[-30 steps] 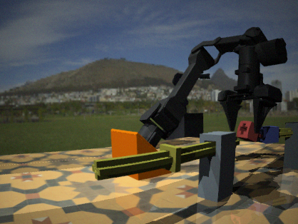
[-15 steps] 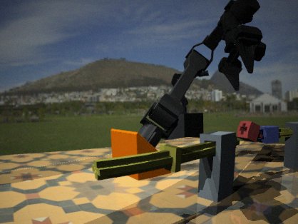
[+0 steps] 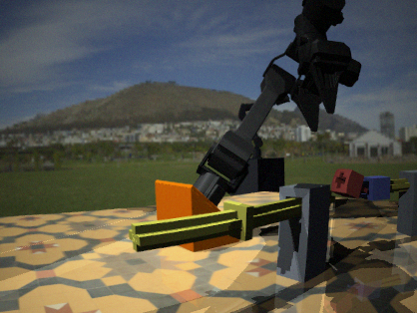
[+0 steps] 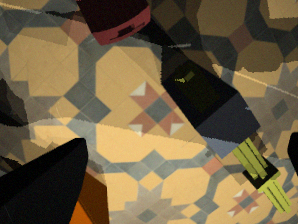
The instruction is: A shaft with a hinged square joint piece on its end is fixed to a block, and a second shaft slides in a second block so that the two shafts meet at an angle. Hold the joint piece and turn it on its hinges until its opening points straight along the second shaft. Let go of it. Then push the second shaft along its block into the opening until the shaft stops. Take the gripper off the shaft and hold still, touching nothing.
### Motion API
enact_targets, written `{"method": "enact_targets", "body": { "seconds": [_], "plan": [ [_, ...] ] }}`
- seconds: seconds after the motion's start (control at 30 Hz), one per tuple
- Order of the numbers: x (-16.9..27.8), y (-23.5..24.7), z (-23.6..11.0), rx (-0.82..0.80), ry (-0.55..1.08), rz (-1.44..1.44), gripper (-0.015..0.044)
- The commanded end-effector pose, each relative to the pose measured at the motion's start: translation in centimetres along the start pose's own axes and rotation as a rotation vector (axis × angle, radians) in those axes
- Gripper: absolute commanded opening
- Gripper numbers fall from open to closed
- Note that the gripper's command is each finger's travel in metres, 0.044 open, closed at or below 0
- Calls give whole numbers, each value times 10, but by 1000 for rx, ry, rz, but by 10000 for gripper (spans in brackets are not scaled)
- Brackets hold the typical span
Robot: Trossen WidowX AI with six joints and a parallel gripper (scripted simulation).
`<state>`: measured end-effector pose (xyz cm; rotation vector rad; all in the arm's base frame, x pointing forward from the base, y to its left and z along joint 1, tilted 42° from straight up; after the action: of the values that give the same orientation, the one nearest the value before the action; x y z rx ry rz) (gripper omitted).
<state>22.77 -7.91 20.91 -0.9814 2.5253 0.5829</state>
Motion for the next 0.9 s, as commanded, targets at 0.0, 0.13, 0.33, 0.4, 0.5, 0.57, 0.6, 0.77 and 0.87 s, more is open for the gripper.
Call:
{"method": "enact_targets", "body": {
  "seconds": [0.0, 0.13, 0.33, 0.4, 0.5, 0.57, 0.6, 0.77, 0.87],
  "plan": [
    [4, 0, 3, -18, -4, -3, 440],
    [4, 0, 4, -21, 2, 94, 440],
    [3, 0, 6, -26, 13, 268, 440],
    [3, 0, 6, -28, 17, 326, 440],
    [3, 0, 7, -29, 24, 414, 440],
    [3, 0, 7, -30, 28, 472, 440],
    [3, 0, 8, -30, 30, 501, 440],
    [2, -1, 9, -31, 41, 646, 440],
    [2, -1, 10, -30, 48, 733, 440]
  ]
}}
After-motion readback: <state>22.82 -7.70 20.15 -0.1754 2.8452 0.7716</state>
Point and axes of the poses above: the point midway between the two fingers, 35 mm back from their tips, its own z axis out along the fingers, its own y axis across the jaws, x = y × z, the point moved 2 cm from there along -z, back along the fingers, and after that the axes turned 4 degrees about z, right-handed, at the moved point
